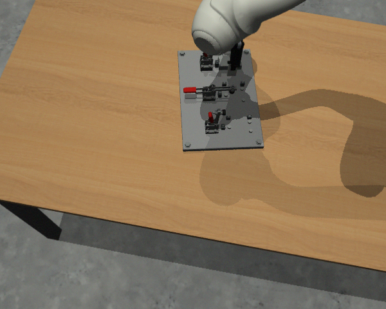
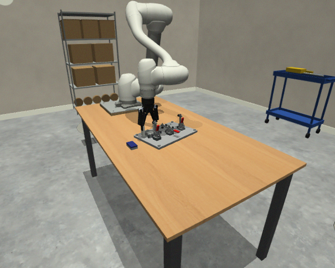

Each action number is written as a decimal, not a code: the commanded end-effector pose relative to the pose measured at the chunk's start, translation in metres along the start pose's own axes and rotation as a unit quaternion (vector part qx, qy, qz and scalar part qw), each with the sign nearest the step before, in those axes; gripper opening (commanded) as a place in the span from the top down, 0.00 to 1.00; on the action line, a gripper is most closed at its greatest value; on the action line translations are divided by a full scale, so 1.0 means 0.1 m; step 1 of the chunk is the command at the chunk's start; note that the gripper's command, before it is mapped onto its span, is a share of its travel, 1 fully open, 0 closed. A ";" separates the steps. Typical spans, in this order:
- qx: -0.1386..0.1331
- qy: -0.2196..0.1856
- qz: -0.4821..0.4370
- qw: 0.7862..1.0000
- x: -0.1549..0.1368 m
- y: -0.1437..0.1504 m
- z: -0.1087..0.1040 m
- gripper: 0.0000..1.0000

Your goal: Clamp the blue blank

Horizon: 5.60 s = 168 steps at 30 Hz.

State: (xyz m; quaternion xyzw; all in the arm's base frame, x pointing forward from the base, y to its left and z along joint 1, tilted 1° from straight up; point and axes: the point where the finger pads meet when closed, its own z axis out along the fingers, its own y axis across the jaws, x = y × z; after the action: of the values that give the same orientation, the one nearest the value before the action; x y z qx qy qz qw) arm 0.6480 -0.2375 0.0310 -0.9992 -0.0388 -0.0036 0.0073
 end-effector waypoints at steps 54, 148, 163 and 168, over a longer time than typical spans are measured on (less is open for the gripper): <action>0.003 -0.001 0.001 1.000 -0.02 -0.01 0.05 1.00; 0.003 -0.001 0.001 1.000 -0.10 -0.05 -0.65 1.00; 0.003 -0.001 0.001 1.000 -0.09 -0.87 -0.68 1.00; 0.003 -0.001 0.001 1.000 -0.09 -1.41 -0.70 1.00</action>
State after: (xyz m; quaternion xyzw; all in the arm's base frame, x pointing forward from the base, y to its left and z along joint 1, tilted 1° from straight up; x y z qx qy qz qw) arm 0.6298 -0.1353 0.1002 -0.9991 -0.0409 -0.0002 0.0096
